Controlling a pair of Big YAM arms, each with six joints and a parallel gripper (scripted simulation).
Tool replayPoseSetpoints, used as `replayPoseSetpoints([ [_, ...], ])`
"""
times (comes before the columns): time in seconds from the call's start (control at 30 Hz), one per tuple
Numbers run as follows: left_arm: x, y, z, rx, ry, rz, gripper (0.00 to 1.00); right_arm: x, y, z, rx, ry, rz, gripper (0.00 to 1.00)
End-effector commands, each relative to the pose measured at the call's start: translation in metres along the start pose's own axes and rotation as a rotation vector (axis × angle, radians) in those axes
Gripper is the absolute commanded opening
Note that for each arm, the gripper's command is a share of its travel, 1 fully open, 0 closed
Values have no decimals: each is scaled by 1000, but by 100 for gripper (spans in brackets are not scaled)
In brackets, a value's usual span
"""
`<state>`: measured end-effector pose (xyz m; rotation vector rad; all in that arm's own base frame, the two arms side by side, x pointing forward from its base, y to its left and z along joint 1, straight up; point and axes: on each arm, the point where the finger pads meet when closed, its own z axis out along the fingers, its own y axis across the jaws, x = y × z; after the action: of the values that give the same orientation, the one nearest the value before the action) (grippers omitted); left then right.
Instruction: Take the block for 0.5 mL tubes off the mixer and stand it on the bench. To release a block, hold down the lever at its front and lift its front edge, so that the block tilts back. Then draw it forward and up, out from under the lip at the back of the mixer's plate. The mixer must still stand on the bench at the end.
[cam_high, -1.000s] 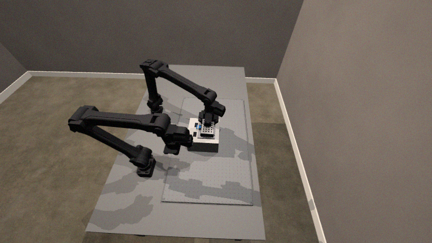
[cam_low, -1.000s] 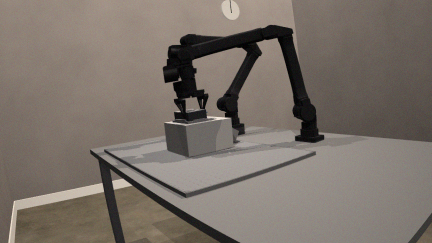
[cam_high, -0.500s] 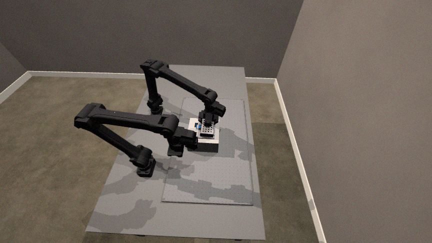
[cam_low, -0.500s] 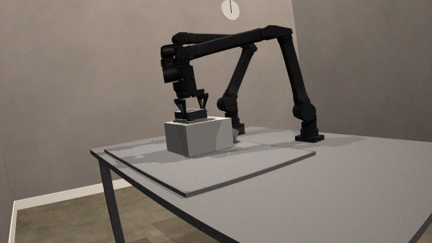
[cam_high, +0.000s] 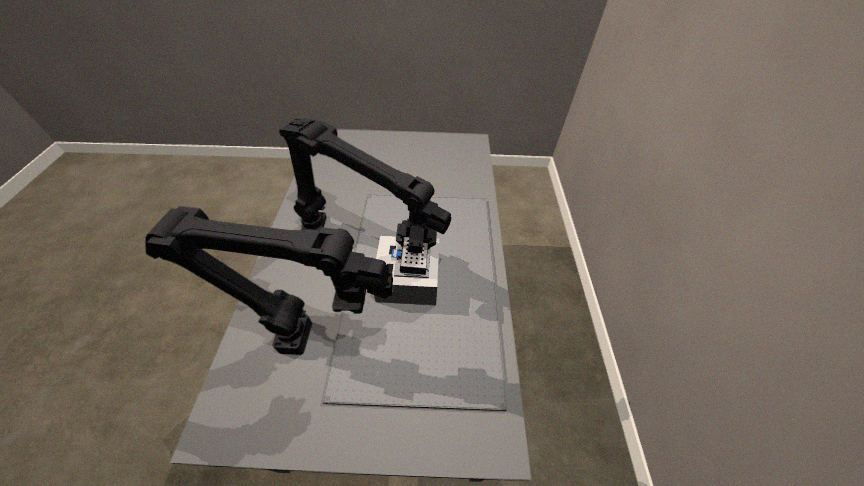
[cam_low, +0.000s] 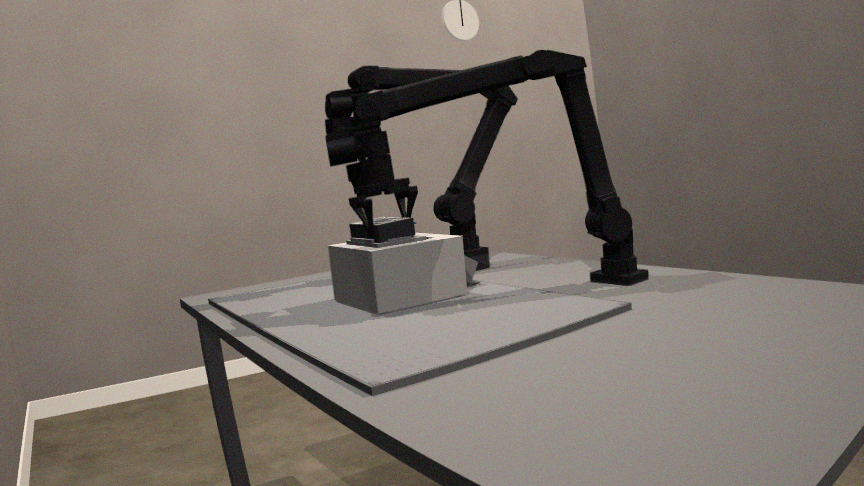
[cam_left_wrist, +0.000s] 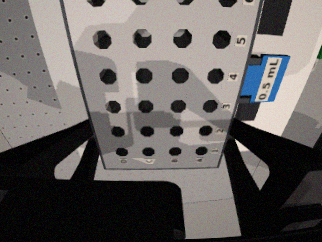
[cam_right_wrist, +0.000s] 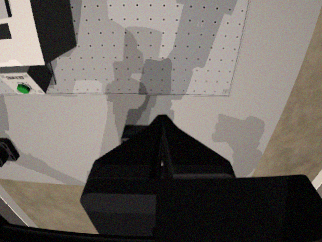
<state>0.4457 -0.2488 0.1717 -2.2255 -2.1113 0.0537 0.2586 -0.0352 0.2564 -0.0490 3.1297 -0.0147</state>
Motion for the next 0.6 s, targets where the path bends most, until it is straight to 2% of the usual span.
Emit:
replayPoseSetpoints([
  [0.0,-5,-8,-13,-16,-14,22,0,-4,-2,-6,9,-34,-10,0],
  [0.57,-4,-7,-13,-19,-6,33,0,2,3,-5,3,-10,-22,0],
])
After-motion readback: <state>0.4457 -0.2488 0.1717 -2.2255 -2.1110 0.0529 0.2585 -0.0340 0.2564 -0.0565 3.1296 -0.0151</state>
